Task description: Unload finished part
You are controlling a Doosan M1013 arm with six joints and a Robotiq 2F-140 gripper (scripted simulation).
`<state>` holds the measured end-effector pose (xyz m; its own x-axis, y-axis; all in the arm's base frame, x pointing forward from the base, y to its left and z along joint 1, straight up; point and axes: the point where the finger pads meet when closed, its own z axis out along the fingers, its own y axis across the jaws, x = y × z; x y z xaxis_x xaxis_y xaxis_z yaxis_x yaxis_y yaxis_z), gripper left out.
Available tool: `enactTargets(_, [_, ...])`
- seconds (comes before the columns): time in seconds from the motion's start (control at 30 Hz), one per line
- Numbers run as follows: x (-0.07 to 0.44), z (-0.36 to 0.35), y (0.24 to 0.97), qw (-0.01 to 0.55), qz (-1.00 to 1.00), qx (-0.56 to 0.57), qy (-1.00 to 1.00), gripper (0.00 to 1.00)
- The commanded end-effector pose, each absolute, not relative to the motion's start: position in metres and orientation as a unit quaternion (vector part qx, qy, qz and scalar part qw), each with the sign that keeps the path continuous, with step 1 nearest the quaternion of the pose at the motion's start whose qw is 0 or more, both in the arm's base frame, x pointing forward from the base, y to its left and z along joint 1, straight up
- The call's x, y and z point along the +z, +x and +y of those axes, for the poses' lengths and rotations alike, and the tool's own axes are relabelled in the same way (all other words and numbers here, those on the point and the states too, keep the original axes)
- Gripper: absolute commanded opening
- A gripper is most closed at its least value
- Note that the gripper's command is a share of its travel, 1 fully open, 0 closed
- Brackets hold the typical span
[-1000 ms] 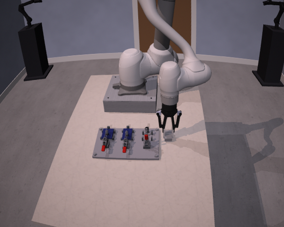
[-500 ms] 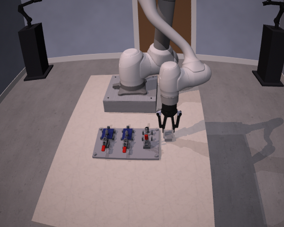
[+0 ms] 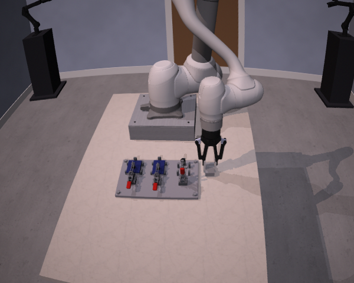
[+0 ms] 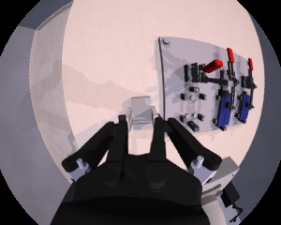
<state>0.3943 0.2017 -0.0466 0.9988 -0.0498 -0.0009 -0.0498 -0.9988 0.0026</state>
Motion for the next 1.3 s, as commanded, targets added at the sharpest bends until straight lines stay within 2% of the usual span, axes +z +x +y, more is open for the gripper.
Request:
enactTargets(0.0, [-0.0465,0.2018,0.3943,0.001,-0.025,0.000,1.000,0.00])
enactTargets(1.27, [-0.0498,0.2018,0.3943,0.001,-0.025,0.000,1.000,0.00])
